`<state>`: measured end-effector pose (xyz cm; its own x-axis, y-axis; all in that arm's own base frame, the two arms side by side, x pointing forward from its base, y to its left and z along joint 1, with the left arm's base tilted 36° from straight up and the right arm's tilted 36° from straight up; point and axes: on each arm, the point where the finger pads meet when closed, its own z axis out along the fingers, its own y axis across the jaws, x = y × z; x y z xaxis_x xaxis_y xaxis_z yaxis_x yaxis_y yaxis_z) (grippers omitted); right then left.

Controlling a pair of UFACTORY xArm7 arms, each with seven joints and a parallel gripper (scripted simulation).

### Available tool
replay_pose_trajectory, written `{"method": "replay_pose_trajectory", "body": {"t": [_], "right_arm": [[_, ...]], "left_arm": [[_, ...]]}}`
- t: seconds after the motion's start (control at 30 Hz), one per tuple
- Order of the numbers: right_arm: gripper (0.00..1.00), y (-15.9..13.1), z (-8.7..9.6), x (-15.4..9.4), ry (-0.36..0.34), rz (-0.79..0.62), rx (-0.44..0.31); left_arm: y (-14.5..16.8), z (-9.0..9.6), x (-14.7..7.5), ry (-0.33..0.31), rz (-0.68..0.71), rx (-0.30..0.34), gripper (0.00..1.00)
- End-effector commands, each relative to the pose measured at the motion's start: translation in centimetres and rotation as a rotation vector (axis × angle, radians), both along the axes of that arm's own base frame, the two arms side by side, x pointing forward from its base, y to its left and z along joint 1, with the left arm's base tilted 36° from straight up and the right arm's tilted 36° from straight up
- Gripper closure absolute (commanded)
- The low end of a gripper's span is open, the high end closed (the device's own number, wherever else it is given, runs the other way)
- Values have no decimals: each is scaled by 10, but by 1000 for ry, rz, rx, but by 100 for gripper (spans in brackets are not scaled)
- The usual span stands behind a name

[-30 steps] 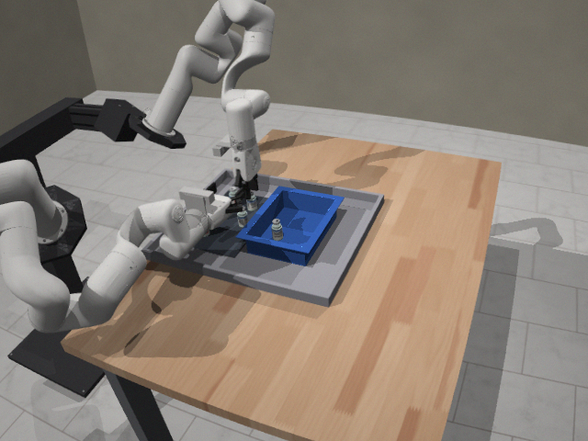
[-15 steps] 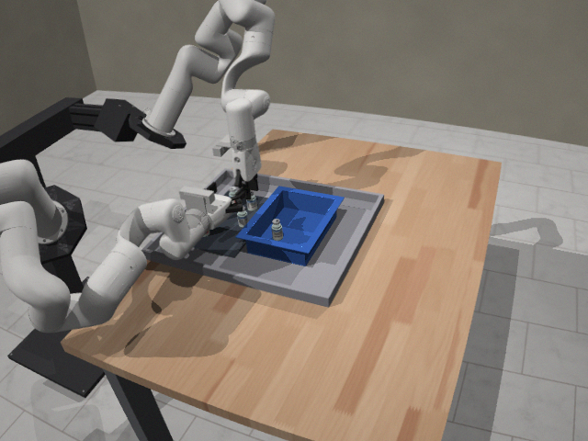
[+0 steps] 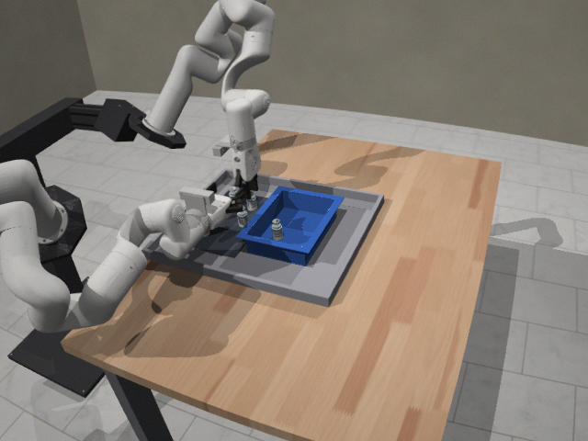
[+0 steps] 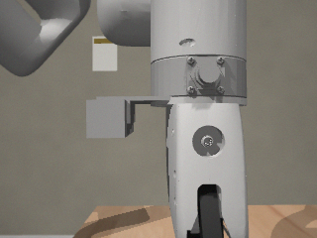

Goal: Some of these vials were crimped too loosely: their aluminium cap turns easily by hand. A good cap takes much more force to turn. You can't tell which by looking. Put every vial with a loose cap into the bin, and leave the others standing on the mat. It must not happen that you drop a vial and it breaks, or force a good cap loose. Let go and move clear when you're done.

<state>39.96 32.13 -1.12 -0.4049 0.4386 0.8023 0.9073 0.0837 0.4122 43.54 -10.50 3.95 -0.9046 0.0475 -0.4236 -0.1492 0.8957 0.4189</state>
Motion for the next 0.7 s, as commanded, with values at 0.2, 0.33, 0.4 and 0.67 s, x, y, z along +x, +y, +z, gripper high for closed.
{"method": "replay_pose_trajectory", "body": {"t": [0.2, 0.33, 0.4, 0.67], "right_arm": [[0, 2, 2, -1, -2, 4, 3], [0, 2, 2, -1, -2, 4, 3], [0, 2, 2, -1, -2, 4, 3], [0, 2, 2, -1, -2, 4, 3]], "left_arm": [[-2, 1, 1, -2, -3, -2, 56], [-2, 1, 1, -2, -3, -2, 56], [-2, 1, 1, -2, -3, -2, 56], [-2, 1, 1, -2, -3, -2, 58]]}}
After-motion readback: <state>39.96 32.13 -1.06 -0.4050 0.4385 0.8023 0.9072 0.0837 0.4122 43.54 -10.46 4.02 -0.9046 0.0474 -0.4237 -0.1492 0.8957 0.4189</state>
